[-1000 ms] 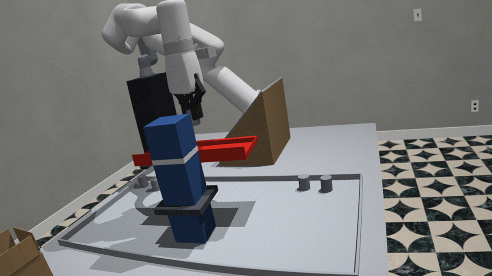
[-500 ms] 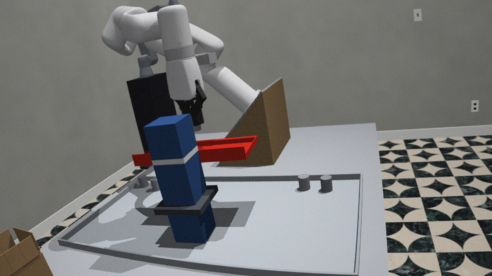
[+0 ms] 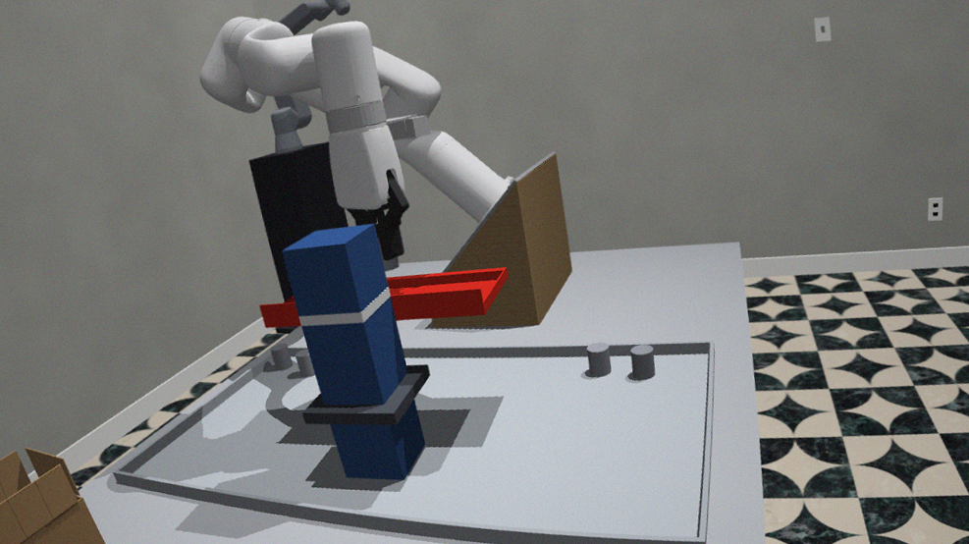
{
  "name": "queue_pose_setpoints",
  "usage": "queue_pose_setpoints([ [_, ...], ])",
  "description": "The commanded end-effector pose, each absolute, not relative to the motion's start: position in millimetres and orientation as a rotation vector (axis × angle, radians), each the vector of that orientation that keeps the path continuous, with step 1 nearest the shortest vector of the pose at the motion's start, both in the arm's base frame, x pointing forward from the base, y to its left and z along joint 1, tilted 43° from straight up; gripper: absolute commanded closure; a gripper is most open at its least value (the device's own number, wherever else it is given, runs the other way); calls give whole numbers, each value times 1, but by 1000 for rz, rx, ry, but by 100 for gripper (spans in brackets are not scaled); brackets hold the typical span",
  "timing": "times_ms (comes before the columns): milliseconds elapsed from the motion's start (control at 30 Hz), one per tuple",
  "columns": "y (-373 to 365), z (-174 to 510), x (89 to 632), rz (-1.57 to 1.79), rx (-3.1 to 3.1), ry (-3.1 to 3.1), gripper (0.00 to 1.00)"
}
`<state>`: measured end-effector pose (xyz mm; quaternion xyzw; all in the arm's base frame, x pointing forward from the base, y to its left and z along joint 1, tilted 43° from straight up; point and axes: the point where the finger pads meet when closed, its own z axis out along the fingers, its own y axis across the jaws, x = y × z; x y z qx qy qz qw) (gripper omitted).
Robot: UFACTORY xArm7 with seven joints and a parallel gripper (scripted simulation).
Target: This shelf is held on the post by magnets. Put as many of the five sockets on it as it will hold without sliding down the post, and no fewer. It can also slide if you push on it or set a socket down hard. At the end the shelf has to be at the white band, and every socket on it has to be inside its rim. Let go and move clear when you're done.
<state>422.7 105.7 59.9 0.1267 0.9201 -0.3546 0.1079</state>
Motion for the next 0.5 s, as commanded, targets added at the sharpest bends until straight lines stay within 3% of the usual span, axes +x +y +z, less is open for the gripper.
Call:
queue_pose_setpoints([
  [0,101,53,424,-1040,371,2707,100],
  [467,98,50,425,-1040,371,2707,100],
])
